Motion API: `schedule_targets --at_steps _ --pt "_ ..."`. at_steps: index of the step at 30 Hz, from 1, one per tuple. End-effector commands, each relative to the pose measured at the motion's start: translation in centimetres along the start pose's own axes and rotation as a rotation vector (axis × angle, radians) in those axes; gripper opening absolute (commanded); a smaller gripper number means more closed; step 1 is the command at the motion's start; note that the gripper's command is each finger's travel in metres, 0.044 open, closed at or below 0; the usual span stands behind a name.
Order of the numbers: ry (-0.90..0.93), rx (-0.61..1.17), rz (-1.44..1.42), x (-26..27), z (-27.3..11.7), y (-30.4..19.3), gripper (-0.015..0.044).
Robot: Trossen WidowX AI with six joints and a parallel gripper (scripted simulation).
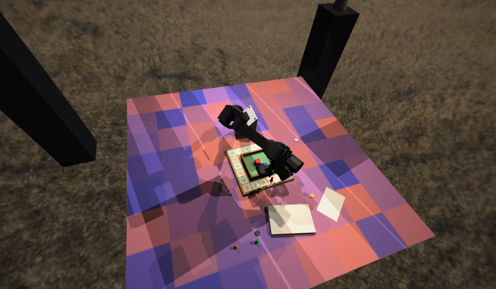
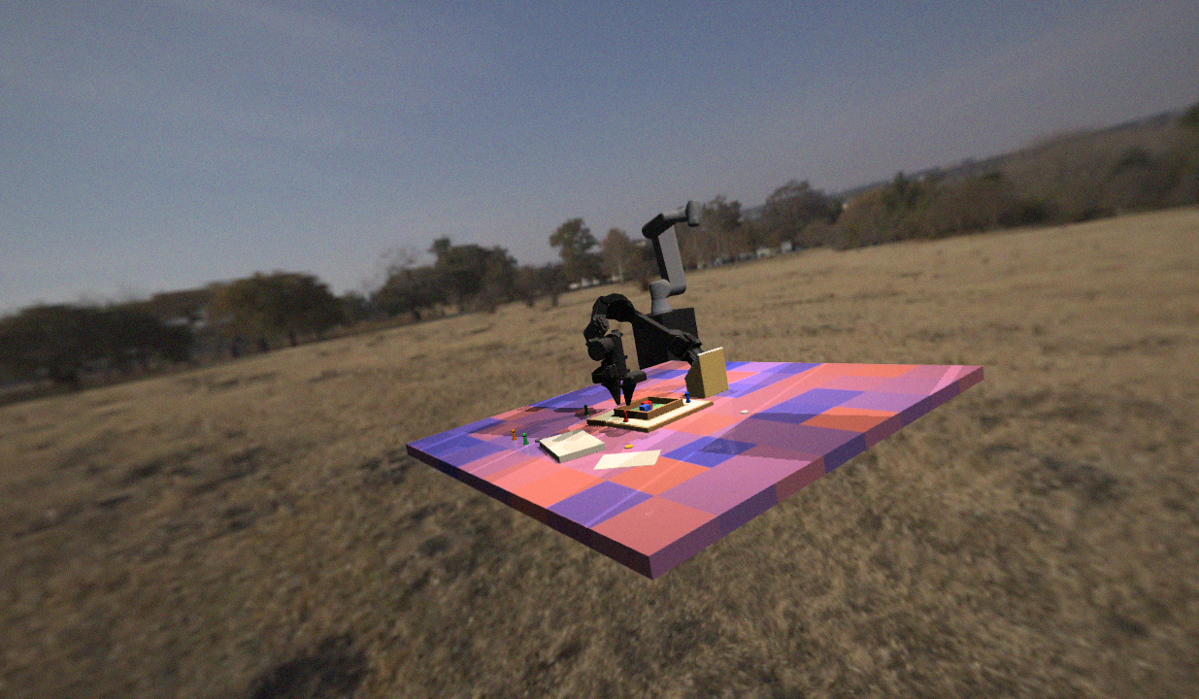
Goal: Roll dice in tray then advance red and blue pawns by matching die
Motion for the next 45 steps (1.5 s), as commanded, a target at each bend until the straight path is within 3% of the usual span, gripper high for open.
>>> schedule_targets --at_steps 1,25,31,40,45 --pt "-0.007 0.004 -0.007 0.0 0.8 -0.1 0.0200" --pt "-0.009 0.003 -0.005 -0.1 4.3 -0.1 0.0200" --pt "-0.009 0.003 -0.005 -0.1 4.3 -0.1 0.0043" --pt "-0.008 0.003 -0.005 -0.1 4.2 0.0 0.0000" --pt "0.002 -0.007 0.005 0.1 1.7 0.4 0.0000"
Point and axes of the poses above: the point midway between the two fingers, 35 mm back from their tips, its own z axis out along the fingers, its own x axis across the jaws, y = z × x, the point moved 6 cm from there along -z, back along the fingers, and after that the axes turned 2 degrees about -z, right-handed, at the moved point
